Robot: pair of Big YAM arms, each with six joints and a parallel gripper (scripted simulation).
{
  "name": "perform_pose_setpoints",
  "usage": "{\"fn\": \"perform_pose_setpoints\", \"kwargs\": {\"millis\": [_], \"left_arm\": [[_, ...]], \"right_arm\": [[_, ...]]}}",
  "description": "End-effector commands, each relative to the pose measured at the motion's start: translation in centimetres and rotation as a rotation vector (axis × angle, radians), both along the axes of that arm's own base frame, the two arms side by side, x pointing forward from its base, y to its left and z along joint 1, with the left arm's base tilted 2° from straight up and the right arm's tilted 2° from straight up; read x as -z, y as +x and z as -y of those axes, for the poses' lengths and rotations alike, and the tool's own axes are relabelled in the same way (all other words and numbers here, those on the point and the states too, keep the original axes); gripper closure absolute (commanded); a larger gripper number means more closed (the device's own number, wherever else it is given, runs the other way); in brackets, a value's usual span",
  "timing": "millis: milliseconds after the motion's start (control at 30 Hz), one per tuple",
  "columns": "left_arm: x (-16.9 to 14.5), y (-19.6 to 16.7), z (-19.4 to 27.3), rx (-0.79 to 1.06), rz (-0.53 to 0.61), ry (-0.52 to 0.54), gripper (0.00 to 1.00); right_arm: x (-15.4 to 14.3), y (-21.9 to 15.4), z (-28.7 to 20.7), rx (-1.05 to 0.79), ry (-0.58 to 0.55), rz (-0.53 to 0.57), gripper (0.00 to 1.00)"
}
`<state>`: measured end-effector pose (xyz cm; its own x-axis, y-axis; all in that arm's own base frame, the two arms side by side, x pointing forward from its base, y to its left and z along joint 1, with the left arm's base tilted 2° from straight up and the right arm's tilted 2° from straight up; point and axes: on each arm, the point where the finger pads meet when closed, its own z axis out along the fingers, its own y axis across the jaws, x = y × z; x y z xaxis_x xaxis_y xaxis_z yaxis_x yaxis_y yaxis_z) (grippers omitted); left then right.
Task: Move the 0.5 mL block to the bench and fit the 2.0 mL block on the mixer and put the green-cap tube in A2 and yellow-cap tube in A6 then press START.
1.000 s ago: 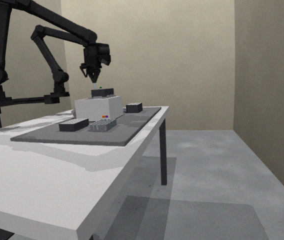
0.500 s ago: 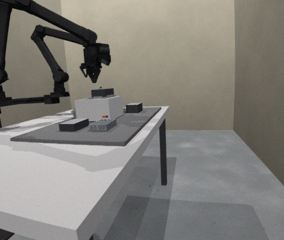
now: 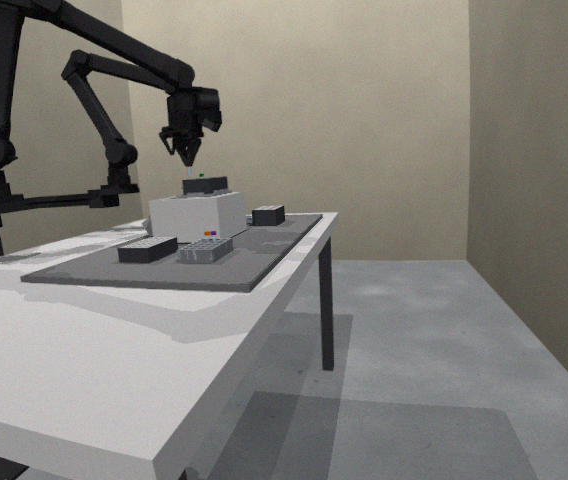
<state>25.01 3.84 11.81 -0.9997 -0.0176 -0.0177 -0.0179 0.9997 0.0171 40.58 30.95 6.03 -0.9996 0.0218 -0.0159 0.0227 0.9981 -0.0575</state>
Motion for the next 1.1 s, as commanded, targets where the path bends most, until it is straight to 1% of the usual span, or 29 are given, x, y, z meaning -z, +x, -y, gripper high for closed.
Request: {"fn": "perform_pose_setpoints", "kwargs": {"millis": [0,533,1067], "left_arm": [[-0.2,0.1,0.0,-0.008,0.009,0.000,0.00],[-2.3,2.0,-0.3,-0.009,0.062,0.008,0.00],[-2.8,2.5,-0.4,-0.009,0.076,0.009,0.00]], "right_arm": [[0.3,1.2,-1.1,-0.008,0.010,0.011,0.91],[0.4,1.3,-1.3,-0.009,0.013,0.016,0.91],[0.5,1.3,-1.3,-0.009,0.015,0.019,0.91]]}}
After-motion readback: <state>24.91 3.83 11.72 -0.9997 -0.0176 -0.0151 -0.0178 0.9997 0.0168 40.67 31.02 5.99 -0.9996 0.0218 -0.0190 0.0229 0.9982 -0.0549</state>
